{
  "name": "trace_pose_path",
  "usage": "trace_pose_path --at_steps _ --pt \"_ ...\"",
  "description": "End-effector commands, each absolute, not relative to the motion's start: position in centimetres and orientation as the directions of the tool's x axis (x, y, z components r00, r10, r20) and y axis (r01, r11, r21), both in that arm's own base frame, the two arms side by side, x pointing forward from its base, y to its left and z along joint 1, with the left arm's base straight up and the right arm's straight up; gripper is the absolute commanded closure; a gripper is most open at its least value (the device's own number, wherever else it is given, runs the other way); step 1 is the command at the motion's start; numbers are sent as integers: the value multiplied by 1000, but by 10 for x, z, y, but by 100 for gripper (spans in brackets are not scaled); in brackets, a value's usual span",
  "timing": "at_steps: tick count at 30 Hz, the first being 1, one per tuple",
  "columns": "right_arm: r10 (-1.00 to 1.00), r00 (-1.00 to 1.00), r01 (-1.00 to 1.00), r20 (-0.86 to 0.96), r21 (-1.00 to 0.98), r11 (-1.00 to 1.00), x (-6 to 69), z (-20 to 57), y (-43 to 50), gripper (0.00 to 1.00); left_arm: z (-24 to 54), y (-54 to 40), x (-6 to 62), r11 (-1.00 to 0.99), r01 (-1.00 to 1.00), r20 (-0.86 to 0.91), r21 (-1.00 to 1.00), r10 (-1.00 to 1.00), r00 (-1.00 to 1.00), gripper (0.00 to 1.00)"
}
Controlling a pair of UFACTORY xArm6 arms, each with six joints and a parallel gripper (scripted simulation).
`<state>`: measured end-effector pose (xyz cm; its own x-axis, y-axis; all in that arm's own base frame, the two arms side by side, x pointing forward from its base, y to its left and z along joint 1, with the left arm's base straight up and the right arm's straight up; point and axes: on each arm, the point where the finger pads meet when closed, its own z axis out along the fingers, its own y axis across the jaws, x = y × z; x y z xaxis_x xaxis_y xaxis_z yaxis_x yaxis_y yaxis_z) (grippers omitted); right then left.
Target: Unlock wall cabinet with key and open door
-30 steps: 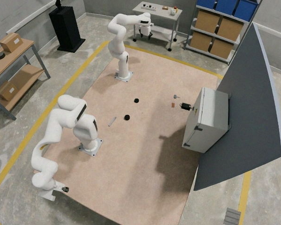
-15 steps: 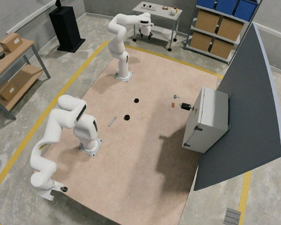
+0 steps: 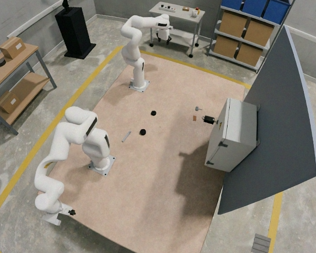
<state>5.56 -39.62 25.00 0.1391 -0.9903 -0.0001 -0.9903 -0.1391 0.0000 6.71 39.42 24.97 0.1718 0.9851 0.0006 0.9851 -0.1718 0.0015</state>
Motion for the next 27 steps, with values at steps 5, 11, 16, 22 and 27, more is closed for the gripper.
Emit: trace_pose_path --at_steps 5,11,16,22,27 --pt "-975 222 -973 3 72 -221 75 248 -400 34 251 395 67 -172 985 4 2 985 172 0" --pt "-924 383 -903 9 216 -372 118 247 -406 34 251 395 67 -172 985 4 2 985 172 0" --pt "-877 481 -838 15 301 -455 148 247 -409 34 251 395 67 -172 985 4 2 985 172 0" --pt "-810 587 -749 20 393 -533 185 249 -408 34 251 395 67 -172 985 4 2 985 172 0" --pt "-734 678 -659 32 469 -588 221 252 -405 34 251 395 67 -172 985 4 2 985 172 0"
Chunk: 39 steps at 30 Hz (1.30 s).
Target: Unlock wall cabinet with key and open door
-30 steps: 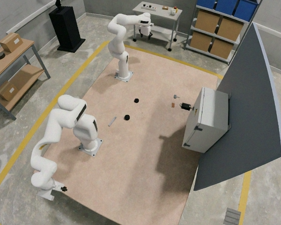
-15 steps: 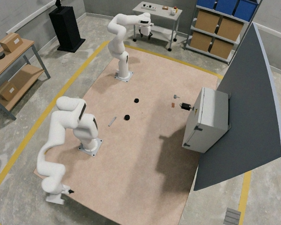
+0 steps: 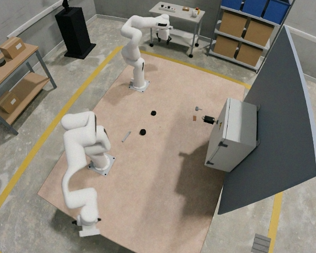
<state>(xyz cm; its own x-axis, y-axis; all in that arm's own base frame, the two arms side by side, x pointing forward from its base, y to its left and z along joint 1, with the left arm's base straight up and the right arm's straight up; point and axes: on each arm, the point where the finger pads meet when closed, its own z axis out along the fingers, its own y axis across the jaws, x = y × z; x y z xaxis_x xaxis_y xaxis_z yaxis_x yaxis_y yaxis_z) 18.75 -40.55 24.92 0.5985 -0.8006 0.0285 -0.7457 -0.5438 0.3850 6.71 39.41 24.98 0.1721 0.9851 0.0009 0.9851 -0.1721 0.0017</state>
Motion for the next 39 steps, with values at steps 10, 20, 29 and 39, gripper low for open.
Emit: trace_pose_path --at_steps 10,20,29,39 --pt "-600 799 -515 49 571 -639 278 258 -394 34 251 395 67 -172 985 4 2 985 172 0" --pt "-411 909 -348 71 673 -653 350 267 -368 34 251 395 67 -172 985 4 2 985 172 0" --pt "-278 957 -248 81 729 -639 394 274 -344 34 251 395 67 -172 985 4 2 985 172 0" --pt "-86 992 -127 95 795 -593 455 283 -300 34 251 395 67 -172 985 4 2 985 172 0"
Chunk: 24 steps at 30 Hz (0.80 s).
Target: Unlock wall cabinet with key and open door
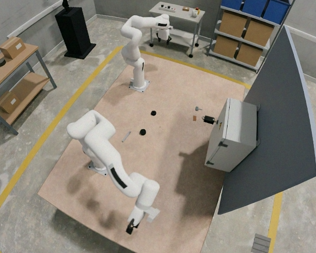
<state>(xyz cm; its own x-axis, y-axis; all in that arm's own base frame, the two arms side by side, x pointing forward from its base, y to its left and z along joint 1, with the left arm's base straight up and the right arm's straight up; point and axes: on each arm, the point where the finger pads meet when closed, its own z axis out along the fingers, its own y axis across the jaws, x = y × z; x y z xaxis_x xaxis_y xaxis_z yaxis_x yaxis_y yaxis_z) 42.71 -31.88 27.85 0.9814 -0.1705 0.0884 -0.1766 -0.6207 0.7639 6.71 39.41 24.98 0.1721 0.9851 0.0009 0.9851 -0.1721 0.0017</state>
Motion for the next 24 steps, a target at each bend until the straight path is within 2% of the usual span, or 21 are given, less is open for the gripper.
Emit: trace_pose_path --at_steps 1,24 --pt "-86 992 -127 95 795 -593 455 283 -300 34 251 395 67 -172 985 4 2 985 172 0" --pt "267 958 33 104 886 -463 549 300 -190 34 251 395 67 -172 985 4 2 985 172 0"
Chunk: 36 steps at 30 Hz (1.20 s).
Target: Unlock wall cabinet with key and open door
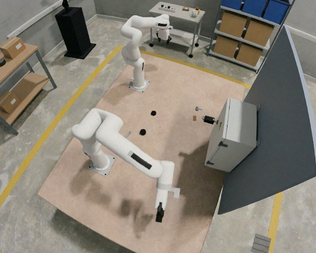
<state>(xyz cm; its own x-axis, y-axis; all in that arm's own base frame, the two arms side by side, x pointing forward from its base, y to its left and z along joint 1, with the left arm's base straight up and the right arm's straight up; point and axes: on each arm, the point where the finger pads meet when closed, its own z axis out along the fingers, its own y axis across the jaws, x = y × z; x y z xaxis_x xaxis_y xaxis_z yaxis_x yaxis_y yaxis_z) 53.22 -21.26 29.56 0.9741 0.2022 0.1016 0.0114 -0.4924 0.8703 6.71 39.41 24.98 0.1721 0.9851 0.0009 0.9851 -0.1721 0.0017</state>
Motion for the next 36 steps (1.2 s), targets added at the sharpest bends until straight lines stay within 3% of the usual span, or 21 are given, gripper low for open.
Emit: trace_pose_path --at_steps 1,36 --pt "284 953 38 104 889 -456 553 300 -184 34 251 395 67 -172 985 4 2 985 172 0" --pt "717 692 119 90 965 -235 629 318 28 34 251 395 67 -172 985 4 2 985 172 0"
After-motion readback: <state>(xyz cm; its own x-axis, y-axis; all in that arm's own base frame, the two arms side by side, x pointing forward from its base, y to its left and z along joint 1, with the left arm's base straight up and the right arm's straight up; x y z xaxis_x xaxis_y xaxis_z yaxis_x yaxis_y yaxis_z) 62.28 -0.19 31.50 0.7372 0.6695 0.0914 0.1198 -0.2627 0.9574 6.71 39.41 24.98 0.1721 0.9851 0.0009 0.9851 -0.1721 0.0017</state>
